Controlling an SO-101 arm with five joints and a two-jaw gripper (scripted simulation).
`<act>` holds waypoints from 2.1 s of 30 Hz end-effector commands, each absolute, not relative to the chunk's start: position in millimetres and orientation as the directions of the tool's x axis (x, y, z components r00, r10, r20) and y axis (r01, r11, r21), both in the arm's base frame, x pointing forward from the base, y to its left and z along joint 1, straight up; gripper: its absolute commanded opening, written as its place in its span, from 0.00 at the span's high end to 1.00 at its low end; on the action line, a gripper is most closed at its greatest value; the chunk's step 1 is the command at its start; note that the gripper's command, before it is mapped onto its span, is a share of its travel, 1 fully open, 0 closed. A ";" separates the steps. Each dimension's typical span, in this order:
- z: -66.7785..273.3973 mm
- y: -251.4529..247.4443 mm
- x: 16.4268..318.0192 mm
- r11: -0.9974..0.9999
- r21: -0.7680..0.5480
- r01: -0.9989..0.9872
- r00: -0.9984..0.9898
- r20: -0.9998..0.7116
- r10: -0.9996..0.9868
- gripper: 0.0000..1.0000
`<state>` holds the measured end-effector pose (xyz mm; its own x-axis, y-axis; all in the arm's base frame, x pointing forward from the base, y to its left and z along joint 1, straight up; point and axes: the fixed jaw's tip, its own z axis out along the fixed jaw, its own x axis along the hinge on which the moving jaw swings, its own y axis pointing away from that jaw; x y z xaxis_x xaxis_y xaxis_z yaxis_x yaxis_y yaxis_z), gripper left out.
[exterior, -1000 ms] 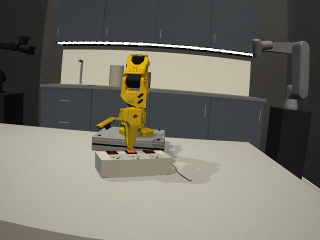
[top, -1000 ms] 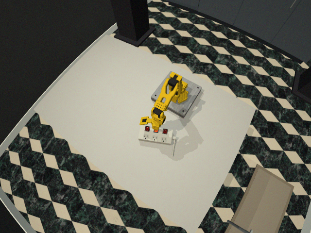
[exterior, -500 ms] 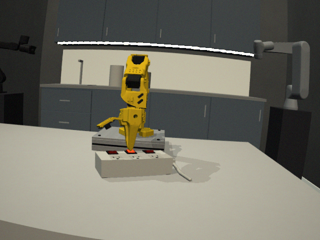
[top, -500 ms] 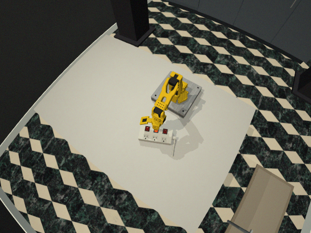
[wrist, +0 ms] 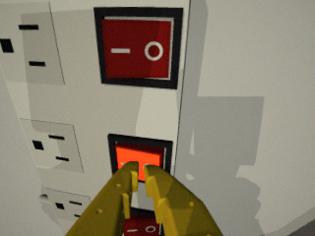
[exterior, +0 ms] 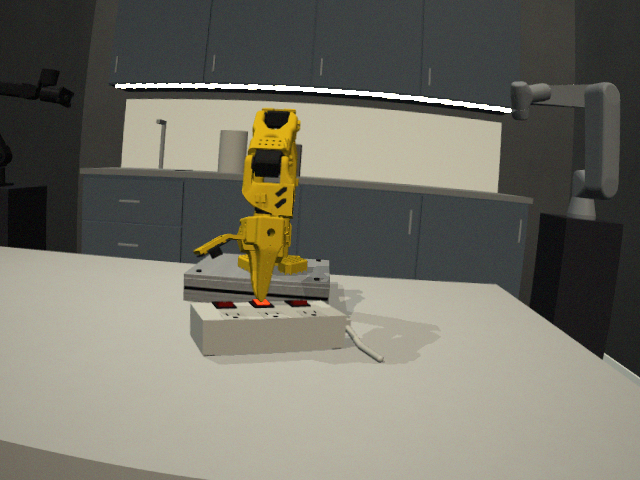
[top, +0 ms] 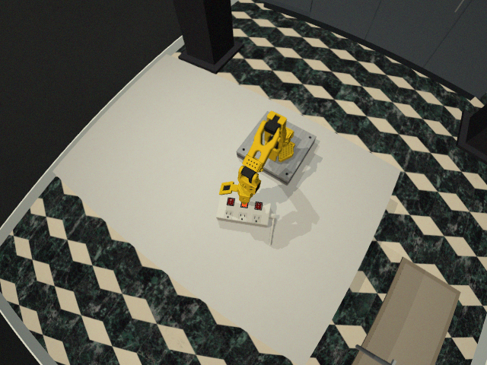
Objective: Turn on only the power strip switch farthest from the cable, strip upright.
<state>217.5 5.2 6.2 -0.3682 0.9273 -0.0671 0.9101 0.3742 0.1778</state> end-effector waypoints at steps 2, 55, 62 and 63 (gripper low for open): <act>-27.8 2.1 180.3 0.357 -0.003 0.934 -0.357 0.001 0.934 1.00; -35.1 0.1 170.4 0.346 -0.003 0.938 -0.346 0.001 0.938 1.00; -17.9 2.2 187.5 0.357 -0.003 0.934 -0.357 0.001 0.934 1.00; -14.5 2.6 190.2 0.359 -0.003 0.933 -0.359 0.001 0.933 1.00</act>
<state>207.8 1.5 3.9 -0.3503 0.9347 -0.0607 0.9214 0.3555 0.1570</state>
